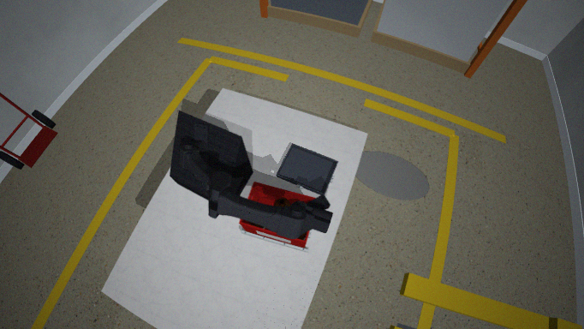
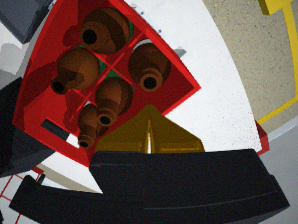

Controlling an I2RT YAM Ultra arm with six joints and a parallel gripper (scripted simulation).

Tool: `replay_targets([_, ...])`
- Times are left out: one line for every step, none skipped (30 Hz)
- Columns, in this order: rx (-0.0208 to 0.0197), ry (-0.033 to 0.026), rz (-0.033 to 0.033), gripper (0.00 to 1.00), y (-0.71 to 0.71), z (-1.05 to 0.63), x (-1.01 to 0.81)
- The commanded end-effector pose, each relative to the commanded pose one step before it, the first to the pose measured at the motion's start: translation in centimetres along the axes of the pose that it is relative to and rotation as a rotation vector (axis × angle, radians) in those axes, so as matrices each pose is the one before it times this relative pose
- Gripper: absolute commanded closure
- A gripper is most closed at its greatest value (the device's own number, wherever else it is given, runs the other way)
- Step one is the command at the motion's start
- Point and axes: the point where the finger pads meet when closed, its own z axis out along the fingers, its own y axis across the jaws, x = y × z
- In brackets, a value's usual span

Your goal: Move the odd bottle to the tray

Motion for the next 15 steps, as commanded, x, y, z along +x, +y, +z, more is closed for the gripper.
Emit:
replay_targets([0.00344, -0.01432, -0.01367, 1.0, 0.288, -1.101, -0.671])
replay_targets([0.0, 0.0, 0.0, 1.0, 0.0, 0.0, 0.0])
replay_targets([0.0, 0.0, 0.0, 1.0, 0.0, 0.0, 0.0])
replay_targets([0.0, 0.0, 0.0, 1.0, 0.0, 0.0, 0.0])
replay_targets([0.0, 0.0, 0.0, 1.0, 0.0, 0.0, 0.0])
replay_targets([0.0, 0.0, 0.0, 1.0, 0.0, 0.0, 0.0])
replay_targets([0.00445, -0.0039, 0.00313, 0.39, -0.195, -0.28, 0.204])
replay_targets([0.0, 0.0, -0.00006, 0.39, 0.0, 0.0, 0.0])
replay_targets([0.0, 0.0, 0.0, 0.39, 0.0, 0.0, 0.0])
replay_targets([0.0, 0.0, 0.0, 0.39, 0.0, 0.0, 0.0])
replay_targets([0.0, 0.0, -0.00001, 0.39, 0.0, 0.0, 0.0])
replay_targets([0.0, 0.0, 0.0, 0.39, 0.0, 0.0, 0.0])
replay_targets([0.0, 0.0, 0.0, 0.39, 0.0, 0.0, 0.0])
replay_targets([0.0, 0.0, 0.0, 0.39, 0.0, 0.0, 0.0])
replay_targets([0.0, 0.0, 0.0, 0.39, 0.0, 0.0, 0.0])
